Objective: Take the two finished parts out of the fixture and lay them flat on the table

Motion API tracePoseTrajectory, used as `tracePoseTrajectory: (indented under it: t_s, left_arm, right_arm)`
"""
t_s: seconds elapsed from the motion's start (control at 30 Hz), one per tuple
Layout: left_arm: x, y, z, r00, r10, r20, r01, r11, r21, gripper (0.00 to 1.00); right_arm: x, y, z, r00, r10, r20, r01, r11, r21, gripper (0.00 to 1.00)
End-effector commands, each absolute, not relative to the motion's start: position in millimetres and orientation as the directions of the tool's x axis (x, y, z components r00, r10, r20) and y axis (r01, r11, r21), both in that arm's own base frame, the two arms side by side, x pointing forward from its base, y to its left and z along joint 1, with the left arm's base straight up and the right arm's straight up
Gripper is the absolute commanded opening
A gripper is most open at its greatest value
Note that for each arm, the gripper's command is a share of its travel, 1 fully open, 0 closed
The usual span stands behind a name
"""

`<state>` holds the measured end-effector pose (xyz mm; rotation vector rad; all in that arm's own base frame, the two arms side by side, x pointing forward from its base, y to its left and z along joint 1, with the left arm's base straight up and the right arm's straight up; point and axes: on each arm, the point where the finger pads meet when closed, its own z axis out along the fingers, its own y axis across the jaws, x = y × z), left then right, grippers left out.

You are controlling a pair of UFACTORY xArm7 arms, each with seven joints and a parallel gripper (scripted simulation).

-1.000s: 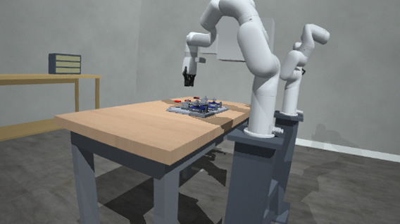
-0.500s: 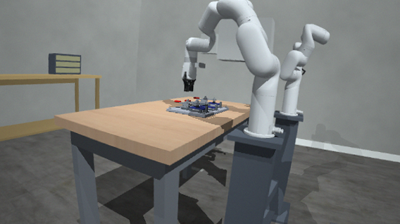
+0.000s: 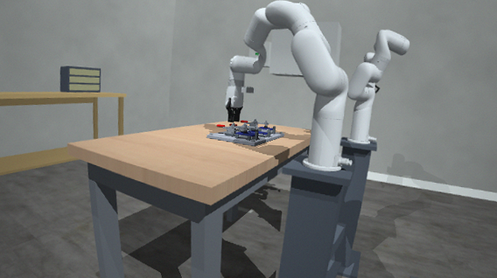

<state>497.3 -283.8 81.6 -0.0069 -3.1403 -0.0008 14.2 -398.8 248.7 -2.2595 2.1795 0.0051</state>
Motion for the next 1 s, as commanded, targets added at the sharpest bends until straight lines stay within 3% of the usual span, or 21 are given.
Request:
tracePoseTrajectory:
  t_s: [0.0, 0.97]
  left_arm:
    - [499.1, -284.9, 78.8, -1.0, 0.004, -0.004, 0.004, 1.0, -0.002, 0.48]
    - [499.2, -285.0, 58.2, -1.0, 0.004, -0.004, 0.004, 1.0, -0.002, 0.48]
  right_arm:
    - [14.4, -399.7, 250.0, 0.036, -0.999, 0.0, -0.999, -0.036, 0.0, 1.0]
    - [14.4, -399.7, 250.0, 0.036, -0.999, 0.0, -0.999, -0.036, 0.0, 1.0]
